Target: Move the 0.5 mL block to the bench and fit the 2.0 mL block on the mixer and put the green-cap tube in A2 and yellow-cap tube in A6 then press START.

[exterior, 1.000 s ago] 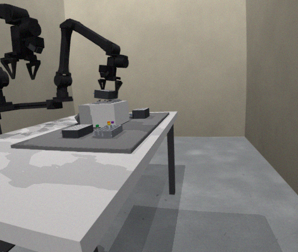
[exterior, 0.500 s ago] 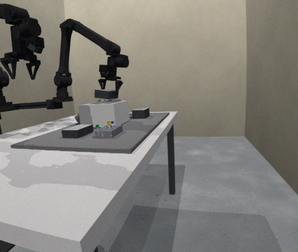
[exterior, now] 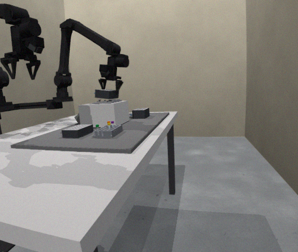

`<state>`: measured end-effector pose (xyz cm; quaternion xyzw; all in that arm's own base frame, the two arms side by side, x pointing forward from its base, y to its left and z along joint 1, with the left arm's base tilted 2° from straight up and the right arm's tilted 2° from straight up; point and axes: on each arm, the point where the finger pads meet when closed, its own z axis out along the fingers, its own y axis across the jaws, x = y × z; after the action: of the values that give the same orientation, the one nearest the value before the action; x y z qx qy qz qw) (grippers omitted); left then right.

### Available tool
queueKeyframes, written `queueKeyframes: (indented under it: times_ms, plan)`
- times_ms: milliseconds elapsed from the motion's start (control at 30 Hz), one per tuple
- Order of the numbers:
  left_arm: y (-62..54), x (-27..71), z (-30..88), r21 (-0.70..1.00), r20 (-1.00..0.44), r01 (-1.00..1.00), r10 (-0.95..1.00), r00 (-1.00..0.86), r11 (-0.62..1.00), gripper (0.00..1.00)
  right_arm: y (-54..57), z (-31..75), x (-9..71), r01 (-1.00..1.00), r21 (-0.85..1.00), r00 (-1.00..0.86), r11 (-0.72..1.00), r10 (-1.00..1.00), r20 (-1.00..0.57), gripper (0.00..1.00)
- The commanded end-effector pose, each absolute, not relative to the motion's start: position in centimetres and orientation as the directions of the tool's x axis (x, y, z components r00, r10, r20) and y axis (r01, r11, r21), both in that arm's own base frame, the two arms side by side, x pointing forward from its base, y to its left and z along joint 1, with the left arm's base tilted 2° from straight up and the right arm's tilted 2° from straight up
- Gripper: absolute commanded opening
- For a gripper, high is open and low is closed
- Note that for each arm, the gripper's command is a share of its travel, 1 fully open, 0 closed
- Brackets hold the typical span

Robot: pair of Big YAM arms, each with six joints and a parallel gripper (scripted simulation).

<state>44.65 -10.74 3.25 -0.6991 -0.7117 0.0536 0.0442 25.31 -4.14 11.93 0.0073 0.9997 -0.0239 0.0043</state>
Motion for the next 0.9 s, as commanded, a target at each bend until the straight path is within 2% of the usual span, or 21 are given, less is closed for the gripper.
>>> queueKeyframes:
  times_ms: [0, 633, 867]
  plan:
    - [-11.6, 48.8, 7.8, -0.013, -0.054, 1.0, 0.998, -0.021, 0.02, 0.0, -4.1, 12.7, 26.4, 0.003, -0.055, -0.999, 0.999, 0.001, -0.032, 1.0]
    - [-10.9, 45.5, 5.9, -0.085, -0.036, 0.996, 0.999, -0.009, 0.006, 0.0, -4.1, 12.7, 26.4, 0.002, -0.055, -0.999, 0.998, 0.0, -0.033, 1.0]
    - [-11.2, 47.0, 7.0, -0.037, -0.047, 0.999, 0.999, -0.02, 0.019, 0.0, -4.1, 12.8, 26.4, 0.002, -0.055, -0.999, 0.998, 0.0, -0.033, 1.0]
